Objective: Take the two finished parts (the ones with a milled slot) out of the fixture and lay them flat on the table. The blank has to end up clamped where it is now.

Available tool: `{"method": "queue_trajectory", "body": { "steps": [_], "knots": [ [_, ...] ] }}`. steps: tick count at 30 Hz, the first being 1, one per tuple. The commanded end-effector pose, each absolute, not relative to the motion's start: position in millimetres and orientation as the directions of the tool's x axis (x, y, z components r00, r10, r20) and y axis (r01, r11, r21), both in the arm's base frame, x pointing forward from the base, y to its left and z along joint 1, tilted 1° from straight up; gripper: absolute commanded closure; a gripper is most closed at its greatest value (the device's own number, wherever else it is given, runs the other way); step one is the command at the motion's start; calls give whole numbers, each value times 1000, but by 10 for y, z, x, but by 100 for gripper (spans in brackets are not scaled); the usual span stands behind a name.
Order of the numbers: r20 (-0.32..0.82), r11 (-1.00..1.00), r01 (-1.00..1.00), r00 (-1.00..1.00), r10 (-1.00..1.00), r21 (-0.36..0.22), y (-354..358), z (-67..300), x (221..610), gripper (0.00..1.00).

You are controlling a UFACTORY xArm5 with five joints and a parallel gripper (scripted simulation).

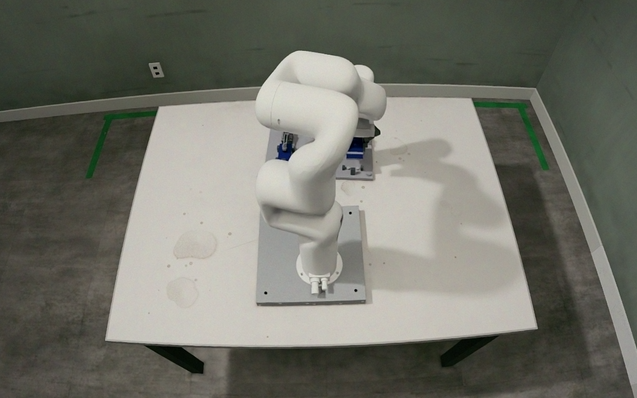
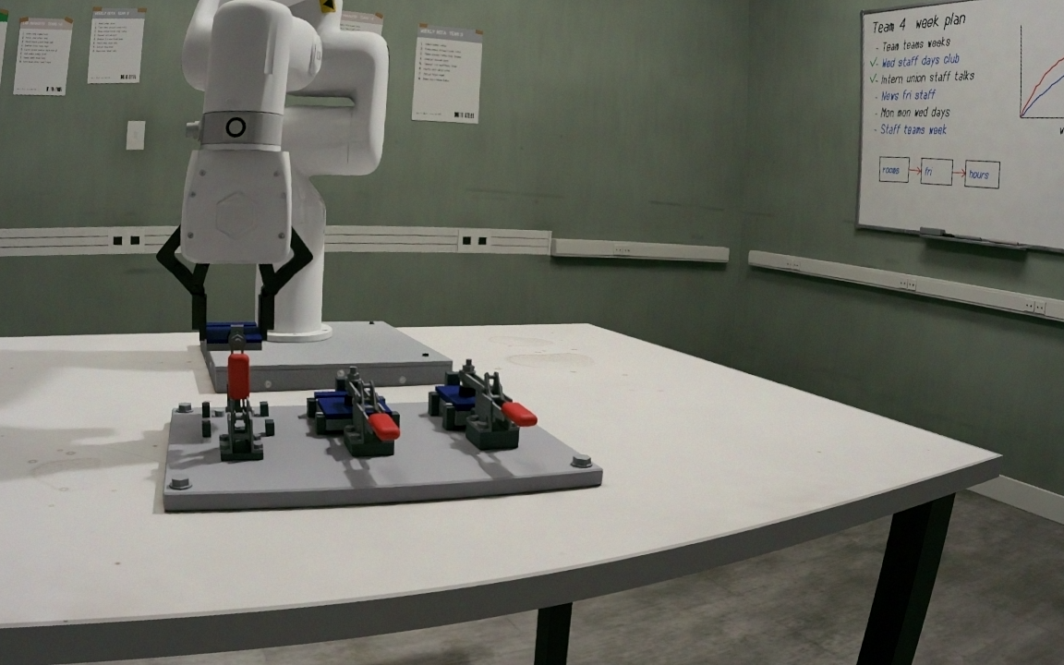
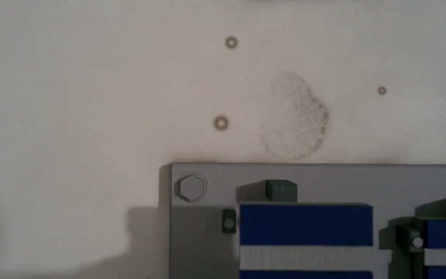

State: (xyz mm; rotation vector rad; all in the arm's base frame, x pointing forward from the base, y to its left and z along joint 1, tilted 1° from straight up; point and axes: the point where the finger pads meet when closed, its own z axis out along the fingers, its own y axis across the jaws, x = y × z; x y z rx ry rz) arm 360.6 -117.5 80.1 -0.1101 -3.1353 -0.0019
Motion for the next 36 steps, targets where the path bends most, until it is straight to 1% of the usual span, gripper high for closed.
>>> {"method": "queue_trajectory", "body": {
  "steps": [1, 16, 36],
  "knots": [
    [1, 998, 70, -998, 70, 0, -1193, 813, 3618, 100],
    [1, 998, 70, -998, 70, 0, -1330, 812, 3609, 100],
    [2, 998, 70, -998, 70, 1, -1707, 809, 3583, 100]
  ]
}}
